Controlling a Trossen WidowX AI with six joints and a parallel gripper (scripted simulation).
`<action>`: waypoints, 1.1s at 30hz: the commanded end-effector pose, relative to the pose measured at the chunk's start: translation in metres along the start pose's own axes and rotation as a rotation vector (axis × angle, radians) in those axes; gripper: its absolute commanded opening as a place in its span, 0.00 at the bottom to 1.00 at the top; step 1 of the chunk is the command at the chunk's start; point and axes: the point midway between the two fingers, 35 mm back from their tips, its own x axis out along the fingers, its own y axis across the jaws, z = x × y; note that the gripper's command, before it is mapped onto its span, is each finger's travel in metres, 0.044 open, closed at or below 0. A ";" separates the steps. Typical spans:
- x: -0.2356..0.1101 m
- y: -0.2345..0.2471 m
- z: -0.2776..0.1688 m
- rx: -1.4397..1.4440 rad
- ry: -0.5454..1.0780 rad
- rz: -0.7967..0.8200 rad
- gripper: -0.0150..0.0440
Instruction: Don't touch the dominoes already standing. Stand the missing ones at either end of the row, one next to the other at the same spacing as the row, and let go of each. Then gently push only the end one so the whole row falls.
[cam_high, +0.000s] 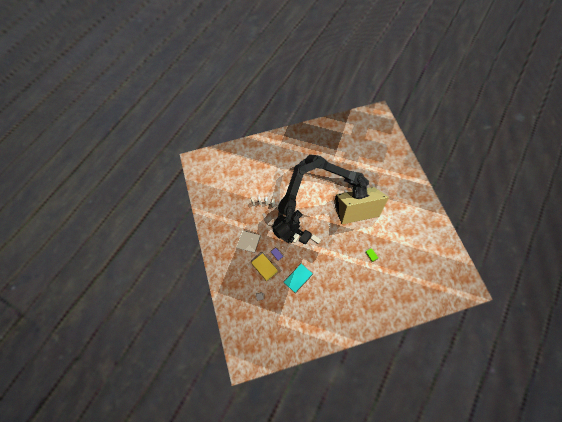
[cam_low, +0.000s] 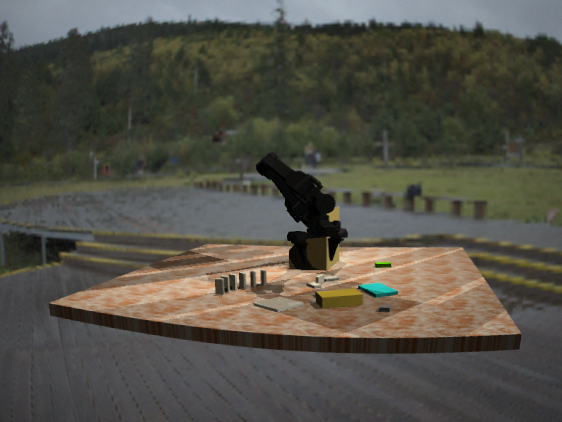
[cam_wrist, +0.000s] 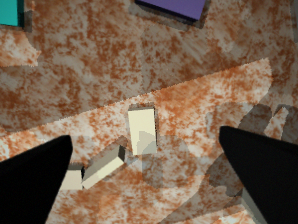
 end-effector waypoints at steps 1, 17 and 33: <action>0.005 0.000 -0.005 -0.048 0.035 0.000 1.00; 0.070 0.001 -0.012 -0.049 0.037 -0.002 1.00; 0.085 0.002 -0.015 -0.049 0.038 -0.002 1.00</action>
